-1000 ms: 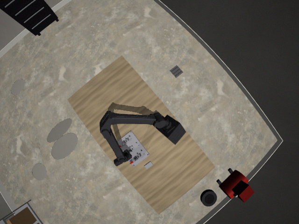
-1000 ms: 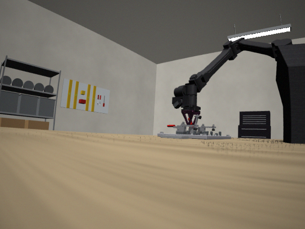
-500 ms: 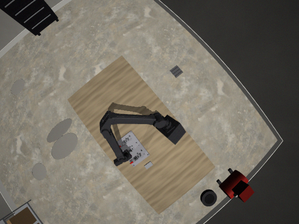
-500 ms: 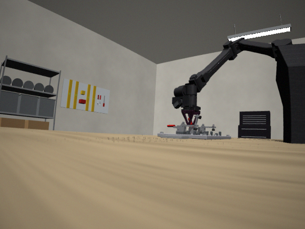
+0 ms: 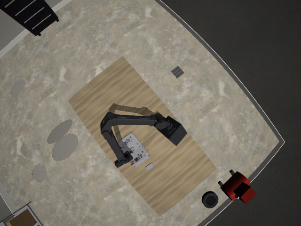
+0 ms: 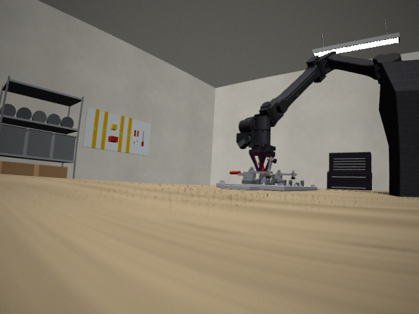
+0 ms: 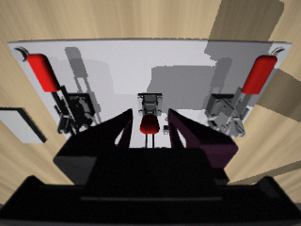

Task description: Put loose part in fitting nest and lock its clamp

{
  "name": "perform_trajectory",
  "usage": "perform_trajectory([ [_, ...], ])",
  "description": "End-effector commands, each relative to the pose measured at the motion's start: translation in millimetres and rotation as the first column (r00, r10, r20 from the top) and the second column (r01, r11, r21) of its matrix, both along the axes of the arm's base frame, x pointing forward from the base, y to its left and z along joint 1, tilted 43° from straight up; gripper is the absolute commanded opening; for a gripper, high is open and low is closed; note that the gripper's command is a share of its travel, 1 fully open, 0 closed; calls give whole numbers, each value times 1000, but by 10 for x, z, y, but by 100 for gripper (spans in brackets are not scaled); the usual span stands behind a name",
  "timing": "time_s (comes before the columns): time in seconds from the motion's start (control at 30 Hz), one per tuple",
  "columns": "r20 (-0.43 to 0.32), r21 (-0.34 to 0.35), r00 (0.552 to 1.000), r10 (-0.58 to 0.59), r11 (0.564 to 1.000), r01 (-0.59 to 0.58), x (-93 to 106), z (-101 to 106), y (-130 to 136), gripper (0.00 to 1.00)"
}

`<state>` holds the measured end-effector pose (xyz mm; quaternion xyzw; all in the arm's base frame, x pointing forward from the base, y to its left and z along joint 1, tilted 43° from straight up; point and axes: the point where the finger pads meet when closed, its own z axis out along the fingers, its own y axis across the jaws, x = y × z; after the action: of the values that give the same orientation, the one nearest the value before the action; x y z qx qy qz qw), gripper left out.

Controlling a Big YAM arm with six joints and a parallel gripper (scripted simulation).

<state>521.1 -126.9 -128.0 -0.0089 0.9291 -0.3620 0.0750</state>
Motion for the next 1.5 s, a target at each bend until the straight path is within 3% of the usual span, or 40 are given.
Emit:
perform_trajectory([
  [0.0, -7, 2, 1000, 9, 1000, -9, 38, -56, 87, 45],
  [1.47, -7, 1, 1000, -8, 1000, 8, -31, -110, -114, 45],
])
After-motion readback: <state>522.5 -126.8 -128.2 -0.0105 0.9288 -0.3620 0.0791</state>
